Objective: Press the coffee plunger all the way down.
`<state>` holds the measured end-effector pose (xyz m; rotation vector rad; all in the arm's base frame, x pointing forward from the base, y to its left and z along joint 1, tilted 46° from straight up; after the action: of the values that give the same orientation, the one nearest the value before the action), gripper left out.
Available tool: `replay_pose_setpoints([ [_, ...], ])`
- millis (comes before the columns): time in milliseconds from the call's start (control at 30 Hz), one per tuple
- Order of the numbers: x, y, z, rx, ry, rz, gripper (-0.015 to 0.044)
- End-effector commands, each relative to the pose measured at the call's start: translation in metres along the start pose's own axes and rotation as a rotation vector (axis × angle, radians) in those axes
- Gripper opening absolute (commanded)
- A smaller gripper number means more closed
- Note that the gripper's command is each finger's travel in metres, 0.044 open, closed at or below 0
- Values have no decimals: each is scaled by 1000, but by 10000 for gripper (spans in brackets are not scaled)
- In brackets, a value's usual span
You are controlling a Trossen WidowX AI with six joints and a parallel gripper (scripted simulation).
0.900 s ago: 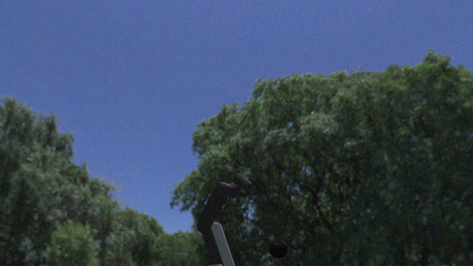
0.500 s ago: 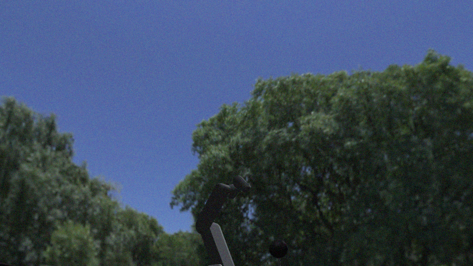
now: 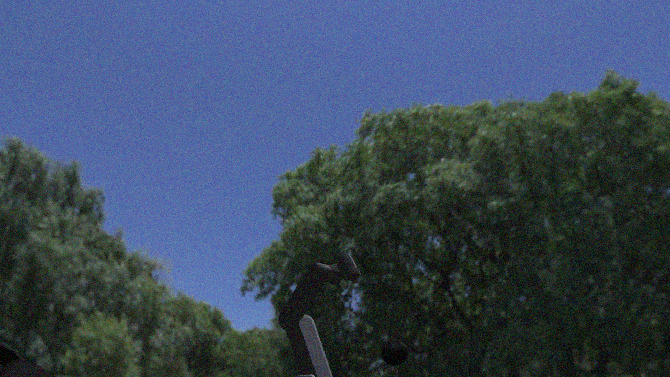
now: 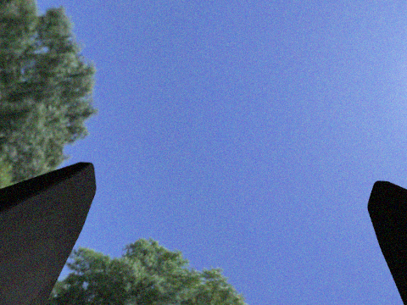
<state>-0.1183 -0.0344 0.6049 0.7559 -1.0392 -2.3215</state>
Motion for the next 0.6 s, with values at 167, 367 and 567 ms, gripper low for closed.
replay_pose_setpoints([
  [167,-68,-4,-15,-182,-173,136,440],
  [367,-107,-12,-24,-261,-283,208,440],
  [567,-164,-32,-42,-362,-481,299,440],
])
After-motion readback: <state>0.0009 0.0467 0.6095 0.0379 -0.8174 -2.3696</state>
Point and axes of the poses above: the point midway between the two fingers, 35 mm back from their tips, its own z axis out along the fingers, its own x axis across the jaws, y = z × x, the point moved 9 cm from there along -z, back along the fingers, and after that the axes turned 9 degrees about z, right-handed, at the moved point
